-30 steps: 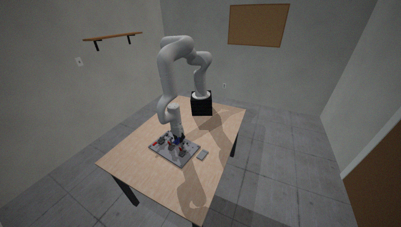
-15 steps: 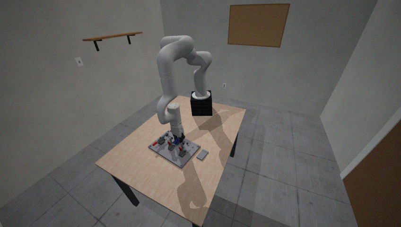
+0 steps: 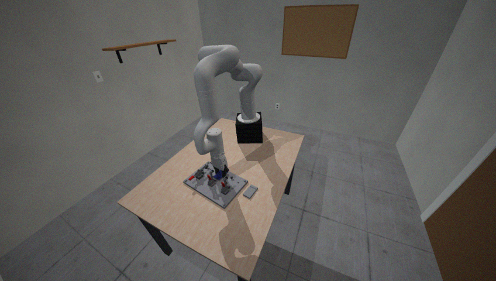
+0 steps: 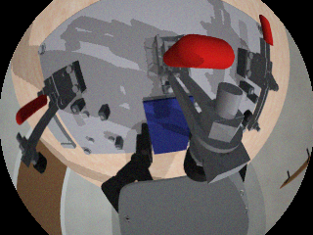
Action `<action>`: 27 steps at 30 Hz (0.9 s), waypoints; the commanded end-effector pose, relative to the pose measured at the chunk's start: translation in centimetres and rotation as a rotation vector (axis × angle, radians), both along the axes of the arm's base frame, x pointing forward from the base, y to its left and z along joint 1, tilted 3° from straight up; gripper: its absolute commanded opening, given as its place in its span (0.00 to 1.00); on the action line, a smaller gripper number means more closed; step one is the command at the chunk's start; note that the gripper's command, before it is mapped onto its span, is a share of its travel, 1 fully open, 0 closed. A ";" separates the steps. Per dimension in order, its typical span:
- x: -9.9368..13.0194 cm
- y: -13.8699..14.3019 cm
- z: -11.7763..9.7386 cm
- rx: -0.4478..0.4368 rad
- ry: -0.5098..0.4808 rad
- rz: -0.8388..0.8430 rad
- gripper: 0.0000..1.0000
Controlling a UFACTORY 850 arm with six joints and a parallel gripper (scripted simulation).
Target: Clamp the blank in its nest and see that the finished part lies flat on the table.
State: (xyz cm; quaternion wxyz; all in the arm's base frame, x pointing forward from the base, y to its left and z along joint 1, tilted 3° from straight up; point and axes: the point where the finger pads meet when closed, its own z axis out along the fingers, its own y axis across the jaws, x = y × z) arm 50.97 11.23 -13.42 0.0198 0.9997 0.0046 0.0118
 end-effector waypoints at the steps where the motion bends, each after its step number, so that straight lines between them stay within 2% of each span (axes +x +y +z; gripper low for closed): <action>1: 0.1 0.0 0.0 0.000 -0.002 0.000 0.00; 10: 0.1 0.0 0.0 0.000 -0.002 0.000 0.00; 11: 0.1 0.0 0.0 0.000 -0.002 0.000 0.99; 27: 0.1 0.0 0.0 0.000 -0.002 0.000 0.99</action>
